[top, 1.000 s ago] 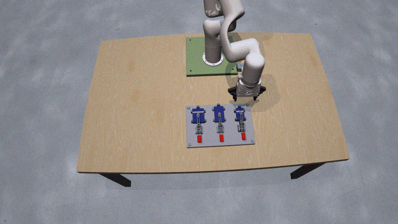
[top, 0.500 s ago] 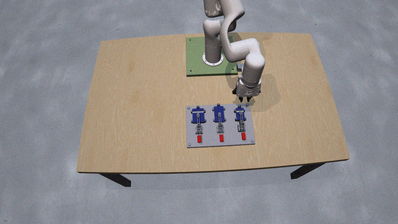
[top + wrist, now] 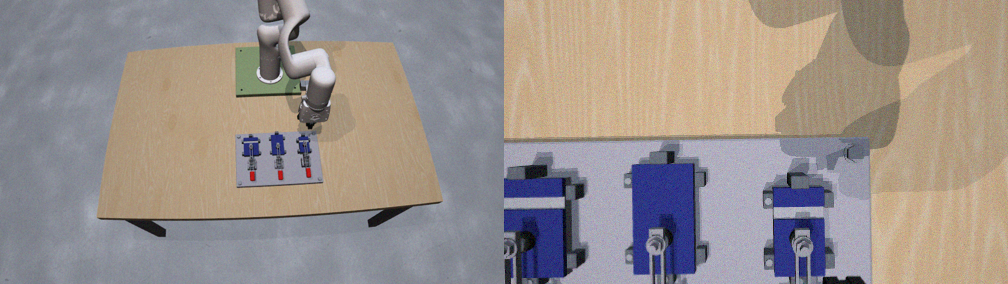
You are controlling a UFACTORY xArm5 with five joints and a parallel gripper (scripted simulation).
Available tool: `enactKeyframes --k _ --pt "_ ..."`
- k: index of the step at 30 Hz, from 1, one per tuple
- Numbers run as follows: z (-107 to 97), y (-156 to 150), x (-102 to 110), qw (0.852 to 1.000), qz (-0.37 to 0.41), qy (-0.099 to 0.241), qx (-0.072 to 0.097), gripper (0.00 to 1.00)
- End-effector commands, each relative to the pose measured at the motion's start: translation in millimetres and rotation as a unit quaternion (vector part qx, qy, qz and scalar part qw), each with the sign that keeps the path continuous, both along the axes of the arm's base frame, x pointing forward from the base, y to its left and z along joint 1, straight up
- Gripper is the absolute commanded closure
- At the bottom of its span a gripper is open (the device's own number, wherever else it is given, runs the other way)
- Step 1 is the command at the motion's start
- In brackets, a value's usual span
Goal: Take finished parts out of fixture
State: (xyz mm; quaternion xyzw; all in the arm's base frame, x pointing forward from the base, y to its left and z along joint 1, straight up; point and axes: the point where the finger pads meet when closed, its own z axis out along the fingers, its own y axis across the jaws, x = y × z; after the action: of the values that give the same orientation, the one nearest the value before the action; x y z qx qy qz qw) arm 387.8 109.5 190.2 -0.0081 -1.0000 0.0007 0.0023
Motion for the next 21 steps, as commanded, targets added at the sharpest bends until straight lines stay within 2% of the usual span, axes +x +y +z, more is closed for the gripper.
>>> enactKeyframes --k 1,20,21 --pt "1.6 0.3 1.1 1.000 0.000 -0.002 0.001 1.00" --pt "1.6 0.3 1.1 1.000 0.000 -0.002 0.001 1.00" --pt "1.6 0.3 1.1 1.000 0.000 -0.002 0.001 0.00"
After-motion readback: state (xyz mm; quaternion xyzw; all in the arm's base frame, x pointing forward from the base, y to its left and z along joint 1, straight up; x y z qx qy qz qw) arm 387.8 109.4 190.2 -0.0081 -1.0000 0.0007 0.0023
